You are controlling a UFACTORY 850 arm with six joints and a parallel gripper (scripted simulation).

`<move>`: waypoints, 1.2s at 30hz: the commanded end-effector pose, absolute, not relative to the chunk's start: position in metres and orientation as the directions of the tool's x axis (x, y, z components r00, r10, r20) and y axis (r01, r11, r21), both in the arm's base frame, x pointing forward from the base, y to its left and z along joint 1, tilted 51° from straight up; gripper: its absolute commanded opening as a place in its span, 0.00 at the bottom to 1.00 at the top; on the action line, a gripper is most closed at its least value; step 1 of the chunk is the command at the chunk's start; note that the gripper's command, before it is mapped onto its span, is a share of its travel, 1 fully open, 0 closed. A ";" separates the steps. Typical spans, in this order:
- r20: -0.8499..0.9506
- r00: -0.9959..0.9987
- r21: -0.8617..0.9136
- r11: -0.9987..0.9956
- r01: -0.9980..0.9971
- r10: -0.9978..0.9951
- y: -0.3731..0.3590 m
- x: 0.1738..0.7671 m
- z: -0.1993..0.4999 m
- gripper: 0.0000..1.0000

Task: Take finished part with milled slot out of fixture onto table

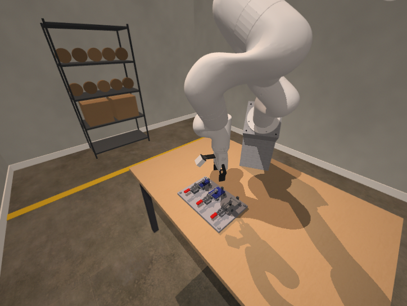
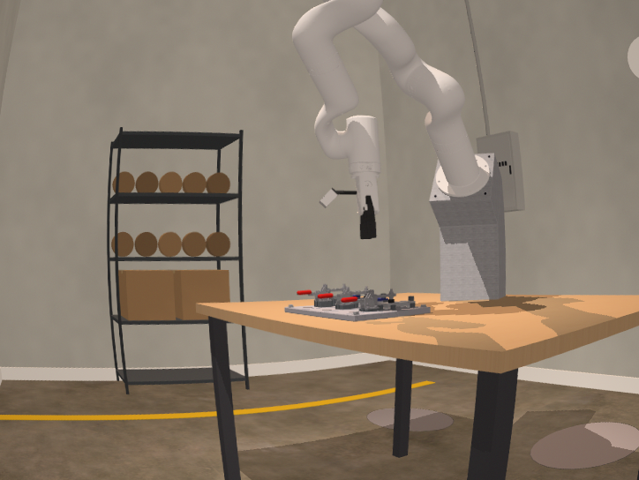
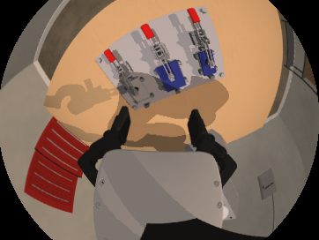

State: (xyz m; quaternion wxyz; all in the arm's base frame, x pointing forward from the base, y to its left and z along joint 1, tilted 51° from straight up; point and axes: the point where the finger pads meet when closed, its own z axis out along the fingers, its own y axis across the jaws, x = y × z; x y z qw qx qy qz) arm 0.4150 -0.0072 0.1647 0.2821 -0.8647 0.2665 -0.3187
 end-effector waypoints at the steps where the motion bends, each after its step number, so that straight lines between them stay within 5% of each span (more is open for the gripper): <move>1: 0.428 0.654 -0.642 -0.719 -0.266 -0.624 -0.002 0.415 0.167 1.00; 11: 0.428 0.653 -0.642 -0.719 -0.266 -0.624 -0.002 0.415 0.167 1.00; 19: 0.590 0.699 -0.506 -0.860 -0.071 -0.405 0.042 0.399 0.179 1.00; 36: 0.590 0.699 -0.506 -0.860 -0.071 -0.405 0.042 0.399 0.179 1.00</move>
